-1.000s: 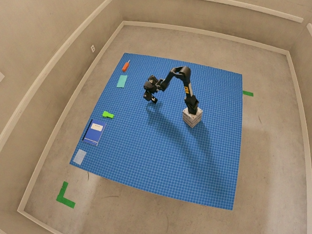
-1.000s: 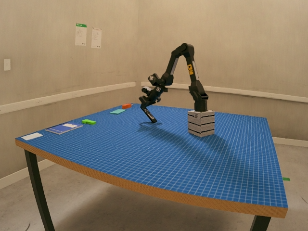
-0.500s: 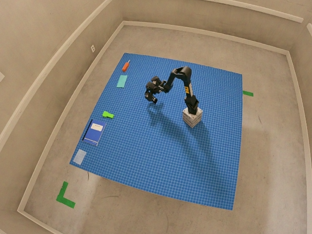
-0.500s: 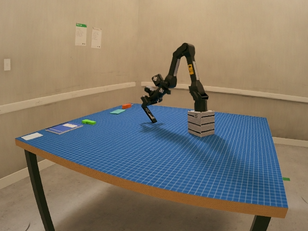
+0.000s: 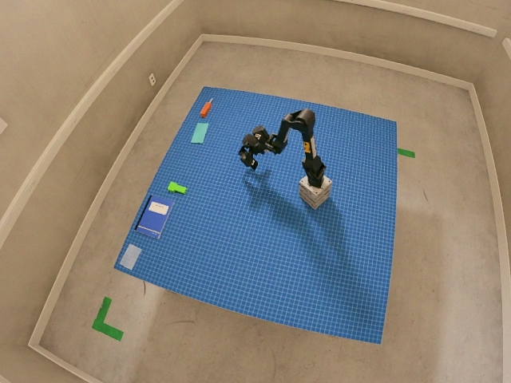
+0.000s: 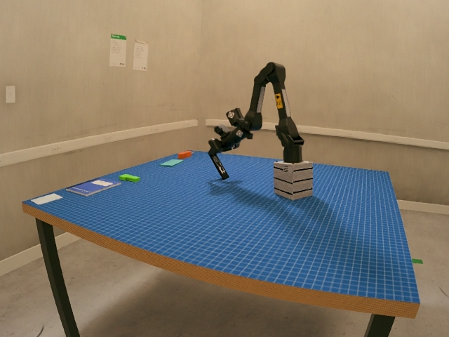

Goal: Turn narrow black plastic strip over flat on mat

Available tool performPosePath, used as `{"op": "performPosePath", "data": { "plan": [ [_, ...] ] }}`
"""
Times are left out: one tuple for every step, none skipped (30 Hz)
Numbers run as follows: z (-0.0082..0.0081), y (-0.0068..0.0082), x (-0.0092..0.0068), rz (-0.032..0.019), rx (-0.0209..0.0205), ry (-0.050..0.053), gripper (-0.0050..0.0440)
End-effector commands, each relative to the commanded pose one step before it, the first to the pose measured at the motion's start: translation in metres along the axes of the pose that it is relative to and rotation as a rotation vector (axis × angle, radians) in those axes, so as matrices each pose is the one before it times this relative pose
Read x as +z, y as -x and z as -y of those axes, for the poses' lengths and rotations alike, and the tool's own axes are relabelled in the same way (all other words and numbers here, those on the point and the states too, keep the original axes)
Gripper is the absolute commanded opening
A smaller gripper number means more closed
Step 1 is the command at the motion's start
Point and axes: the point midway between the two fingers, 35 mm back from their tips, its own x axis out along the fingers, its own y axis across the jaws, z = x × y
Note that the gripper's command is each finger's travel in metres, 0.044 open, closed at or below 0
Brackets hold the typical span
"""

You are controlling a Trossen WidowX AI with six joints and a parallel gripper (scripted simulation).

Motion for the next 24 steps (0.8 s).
{"op": "performPosePath", "data": {
  "plan": [
    [0.00068, 0.00212, -0.00201, 0.05385, 0.00094, -0.006, 0.0224],
    [-0.00006, 0.00106, -0.00003, 0.0188, 0.00014, 0.0003, 0.0224],
    [-0.00006, 0.00188, -0.00018, 0.01384, 0.00012, 0.0003, 0.0224],
    [-0.00002, 0.00429, -0.00088, -0.0001, 0.00001, 0.0013, 0.0224],
    [0.00051, 0.00508, 0.00601, 0.01921, -0.00243, 0.0058, 0.0224],
    [0.00005, 0.00247, 0.00022, 0.00191, -0.00026, 0.0017, 0.0224],
    [-0.00001, 0.00135, -0.00032, -0.00013, 0.00001, 0.0007, 0.0224],
    [-0.00001, 0.00056, -0.00013, -0.00006, 0.0, 0.0003, 0.0224],
    [0.0, 0.00009, -0.00002, -0.00001, 0.0, 0.0, 0.0224],
    [0.0, 0.0, 0.0, 0.00023, 0.0, -0.0001, 0.0224],
    [-0.00001, -0.00021, -0.00082, -0.00087, -0.00001, -0.0007, 0.0224],
    [-0.00061, -0.00155, -0.00643, -0.01495, 0.00248, -0.004, 0.0224],
    [0.0, 0.0, 0.0, 0.0, 0.0, 0.0, 0.0224],
    [0.0, 0.0, 0.0, 0.0, 0.0, 0.0, 0.0224],
    [-0.00011, -0.00007, -0.00023, 0.00563, -0.00003, -0.0012, 0.0224],
    [0.00019, 0.00005, -0.00017, 0.00881, 0.00021, -0.0023, 0.0224],
    [0.00004, 0.0001, -0.0002, 0.01128, 0.0, -0.0019, 0.0224],
    [0.00003, 0.00023, -0.0002, 0.01349, 0.00003, -0.0001, 0.0224],
    [0.00001, 0.00039, -0.00019, 0.01518, 0.00006, 0.0, 0.0224],
    [-0.00001, 0.00058, -0.00014, 0.01624, 0.00009, 0.0001, 0.0224],
    [-0.00004, 0.00076, -0.00008, 0.01659, 0.00012, 0.0002, 0.0224],
    [-0.00006, 0.0009, 0.0, 0.0162, 0.00015, 0.0002, 0.0224],
    [-0.00008, 0.00098, 0.00008, 0.01512, 0.00017, 0.0003, 0.0224],
    [-0.00005, 0.00282, -0.00044, 0.00639, 0.00008, 0.0001, 0.0224]
  ]
}}
